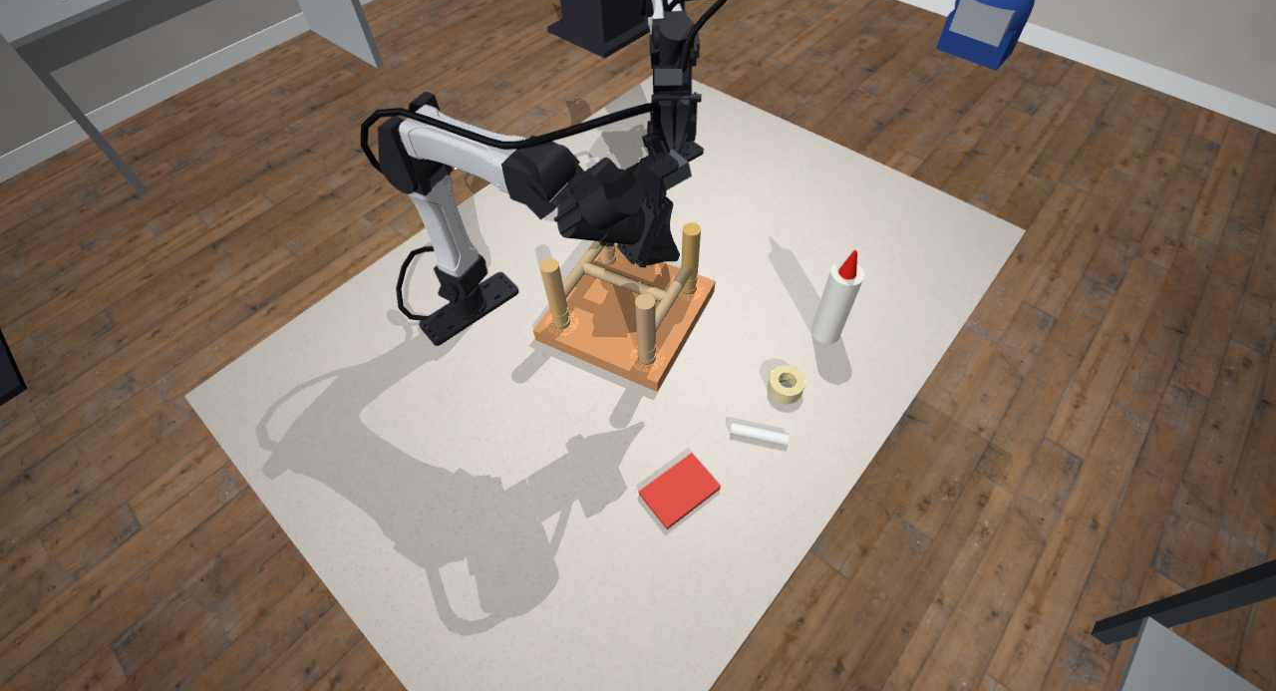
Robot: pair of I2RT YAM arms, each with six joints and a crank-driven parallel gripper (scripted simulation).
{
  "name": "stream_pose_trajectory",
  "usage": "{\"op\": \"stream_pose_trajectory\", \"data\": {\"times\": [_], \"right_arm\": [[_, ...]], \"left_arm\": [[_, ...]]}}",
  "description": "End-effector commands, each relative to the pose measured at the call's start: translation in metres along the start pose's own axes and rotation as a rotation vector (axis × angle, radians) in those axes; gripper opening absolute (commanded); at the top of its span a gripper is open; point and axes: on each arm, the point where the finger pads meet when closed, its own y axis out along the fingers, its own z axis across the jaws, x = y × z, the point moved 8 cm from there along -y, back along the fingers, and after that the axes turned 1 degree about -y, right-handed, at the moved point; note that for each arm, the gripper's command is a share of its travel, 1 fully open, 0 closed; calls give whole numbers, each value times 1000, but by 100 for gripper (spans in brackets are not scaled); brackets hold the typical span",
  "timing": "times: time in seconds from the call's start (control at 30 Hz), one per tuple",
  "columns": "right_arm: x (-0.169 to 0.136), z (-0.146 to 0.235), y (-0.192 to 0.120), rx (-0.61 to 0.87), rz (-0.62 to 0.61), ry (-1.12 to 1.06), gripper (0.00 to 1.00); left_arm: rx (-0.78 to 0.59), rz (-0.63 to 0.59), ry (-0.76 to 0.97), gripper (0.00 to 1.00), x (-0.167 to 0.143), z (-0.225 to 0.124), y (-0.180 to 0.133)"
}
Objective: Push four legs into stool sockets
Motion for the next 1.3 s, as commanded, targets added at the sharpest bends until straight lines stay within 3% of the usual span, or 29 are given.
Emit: {"op": "stream_pose_trajectory", "data": {"times": [0.0,0.13,0.27,0.37,0.6,0.67,1.17,1.27], "right_arm": [[2,-13,-17,-205,-6,36,0],[1,-14,-24,-266,-7,59,0],[-5,-21,-44,-407,-13,115,0],[-7,-25,-58,-513,-28,156,0],[-13,-29,-91,-756,-88,257,0],[-13,-29,-91,-756,-88,257,0],[-23,-24,-162,-1255,-349,458,0],[-26,-24,-162,-1274,-364,475,0]], "left_arm": [[78,-110,-15,0,28,18,-13],[109,-86,-26,0,23,29,-5],[196,-147,-35,0,37,49,-21],[254,-112,-53,0,28,69,-11],[394,-196,-64,0,46,101,-38],[394,-196,-64,0,46,101,-38],[691,-291,-86,0,61,168,-88],[697,-267,-96,0,55,176,-83]]}}
